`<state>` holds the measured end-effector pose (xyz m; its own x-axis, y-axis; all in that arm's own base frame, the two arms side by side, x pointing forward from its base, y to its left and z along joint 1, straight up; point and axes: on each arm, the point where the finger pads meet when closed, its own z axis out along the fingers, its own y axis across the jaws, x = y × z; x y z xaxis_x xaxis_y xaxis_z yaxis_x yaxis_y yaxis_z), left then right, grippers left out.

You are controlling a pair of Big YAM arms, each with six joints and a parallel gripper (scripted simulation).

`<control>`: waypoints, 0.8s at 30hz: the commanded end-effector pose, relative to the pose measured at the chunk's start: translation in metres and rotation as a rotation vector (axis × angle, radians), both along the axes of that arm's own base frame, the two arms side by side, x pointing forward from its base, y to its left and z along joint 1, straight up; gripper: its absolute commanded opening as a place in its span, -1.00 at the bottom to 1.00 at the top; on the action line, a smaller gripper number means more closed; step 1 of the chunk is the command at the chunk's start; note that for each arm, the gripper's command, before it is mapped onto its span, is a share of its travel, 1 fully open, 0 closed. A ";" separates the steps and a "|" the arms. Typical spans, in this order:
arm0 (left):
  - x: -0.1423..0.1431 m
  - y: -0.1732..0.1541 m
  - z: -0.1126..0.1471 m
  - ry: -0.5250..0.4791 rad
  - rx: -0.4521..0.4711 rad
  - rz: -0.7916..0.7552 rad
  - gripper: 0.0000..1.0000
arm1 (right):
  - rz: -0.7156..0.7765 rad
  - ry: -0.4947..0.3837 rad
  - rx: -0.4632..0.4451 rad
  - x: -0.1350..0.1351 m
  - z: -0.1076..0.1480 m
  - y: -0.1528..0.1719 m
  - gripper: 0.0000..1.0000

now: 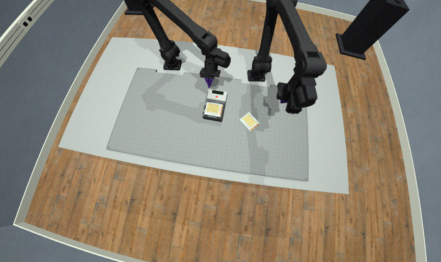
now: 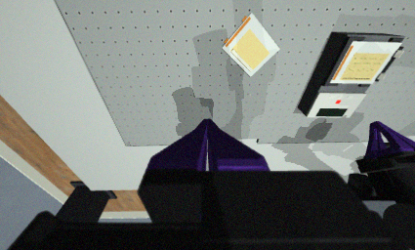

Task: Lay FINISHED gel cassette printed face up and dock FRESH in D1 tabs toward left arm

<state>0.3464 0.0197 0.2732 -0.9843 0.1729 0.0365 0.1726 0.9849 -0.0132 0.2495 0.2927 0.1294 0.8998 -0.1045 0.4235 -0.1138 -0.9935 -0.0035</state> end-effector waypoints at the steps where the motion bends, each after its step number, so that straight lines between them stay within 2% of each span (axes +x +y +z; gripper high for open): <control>1: 0.012 0.002 0.019 -0.038 0.007 0.009 -1.00 | 0.011 -0.005 -0.001 0.004 -0.005 0.006 -1.00; 24: 0.012 0.002 0.019 -0.038 0.007 0.009 -1.00 | 0.011 -0.005 -0.001 0.006 -0.031 0.009 -1.00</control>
